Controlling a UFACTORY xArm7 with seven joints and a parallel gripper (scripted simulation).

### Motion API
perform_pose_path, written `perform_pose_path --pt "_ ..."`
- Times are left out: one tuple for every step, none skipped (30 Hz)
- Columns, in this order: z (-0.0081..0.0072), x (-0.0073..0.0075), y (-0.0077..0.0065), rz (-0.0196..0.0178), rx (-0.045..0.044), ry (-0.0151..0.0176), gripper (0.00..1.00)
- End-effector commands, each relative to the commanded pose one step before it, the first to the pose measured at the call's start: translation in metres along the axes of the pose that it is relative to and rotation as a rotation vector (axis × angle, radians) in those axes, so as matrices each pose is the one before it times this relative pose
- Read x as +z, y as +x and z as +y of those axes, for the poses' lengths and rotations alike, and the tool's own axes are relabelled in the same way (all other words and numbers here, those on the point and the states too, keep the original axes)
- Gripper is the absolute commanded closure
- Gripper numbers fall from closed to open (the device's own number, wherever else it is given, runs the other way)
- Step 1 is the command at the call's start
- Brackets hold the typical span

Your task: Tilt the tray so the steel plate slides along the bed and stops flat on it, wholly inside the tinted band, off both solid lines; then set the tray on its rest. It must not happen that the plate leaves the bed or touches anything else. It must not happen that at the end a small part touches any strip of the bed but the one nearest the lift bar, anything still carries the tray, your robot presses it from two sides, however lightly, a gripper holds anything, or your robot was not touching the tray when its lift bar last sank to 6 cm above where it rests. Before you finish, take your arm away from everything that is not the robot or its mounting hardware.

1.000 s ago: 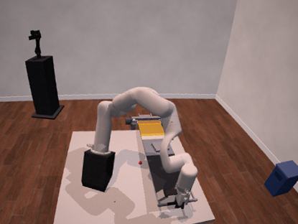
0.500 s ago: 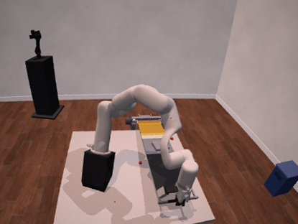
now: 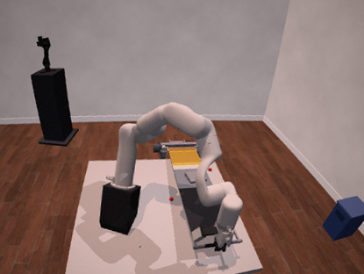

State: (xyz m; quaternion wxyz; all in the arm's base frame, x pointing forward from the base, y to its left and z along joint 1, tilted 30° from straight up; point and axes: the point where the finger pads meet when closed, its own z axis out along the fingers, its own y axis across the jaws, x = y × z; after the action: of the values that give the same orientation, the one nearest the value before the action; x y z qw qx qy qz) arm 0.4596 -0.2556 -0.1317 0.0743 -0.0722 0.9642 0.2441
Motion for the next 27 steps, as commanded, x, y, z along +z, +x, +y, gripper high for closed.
perform_pose_path --pt "-0.00267 0.00334 -0.00130 -0.00215 -0.00057 0.00191 1.00" --pt "0.00000 0.00000 0.00000 0.00000 0.00000 0.00000 1.00" --pt "-0.00028 0.00255 0.00000 0.00000 0.00000 0.00000 1.00" --pt "0.00102 -0.00900 0.00000 0.00000 0.00000 0.00000 1.00" --pt "0.00154 -0.01228 0.00000 0.00000 0.00000 0.00000 1.00" --pt "0.00170 -0.01226 0.00000 0.00000 0.00000 0.00000 1.00" --pt "0.00135 -0.00896 0.00000 0.00000 0.00000 0.00000 1.00" --pt "0.00052 -0.00328 0.00000 0.00000 0.00000 0.00000 1.00" --pt "-0.00052 0.00328 0.00000 0.00000 0.00000 0.00000 1.00" --pt "-0.00135 0.00896 0.00000 0.00000 0.00000 0.00000 1.00" --pt "-0.00170 0.01226 0.00000 0.00000 0.00000 0.00000 1.00" --pt "-0.00154 0.01228 0.00000 0.00000 0.00000 0.00000 1.00" --pt "-0.00102 0.00900 0.00000 0.00000 0.00000 0.00000 1.00" --pt "-0.00035 0.00330 0.00000 0.00000 0.00000 0.00000 1.00" --pt "0.00000 0.00000 0.00000 0.00000 0.00000 0.00000 1.00" --pt "0.00000 0.00000 0.00000 0.00000 0.00000 0.00000 1.00" --pt "0.00000 0.00000 0.00000 0.00000 0.00000 0.00000 1.00" --pt "0.00000 0.00000 0.00000 0.00000 0.00000 0.00000 1.00" --pt "0.00000 0.00000 0.00000 0.00000 0.00000 0.00000 1.00" --pt "0.00002 -0.00019 0.00000 0.00000 0.00000 0.00000 1.00" --pt "0.00104 -0.00943 0.00000 0.00000 0.00000 0.00000 1.00" --pt "0.00158 -0.01287 0.00000 0.00000 0.00000 0.00000 1.00" --pt "0.00176 -0.01284 0.00000 0.00000 0.00000 0.00000 1.00" --pt "0.00141 -0.00939 0.00000 0.00000 0.00000 0.00000 1.00" --pt "0.00054 -0.00343 0.00000 0.00000 0.00000 0.00000 1.00" --pt "-0.00054 0.00343 0.00000 0.00000 0.00000 0.00000 1.00" --pt "-0.00141 0.00939 0.00000 0.00000 0.00000 0.00000 1.00"
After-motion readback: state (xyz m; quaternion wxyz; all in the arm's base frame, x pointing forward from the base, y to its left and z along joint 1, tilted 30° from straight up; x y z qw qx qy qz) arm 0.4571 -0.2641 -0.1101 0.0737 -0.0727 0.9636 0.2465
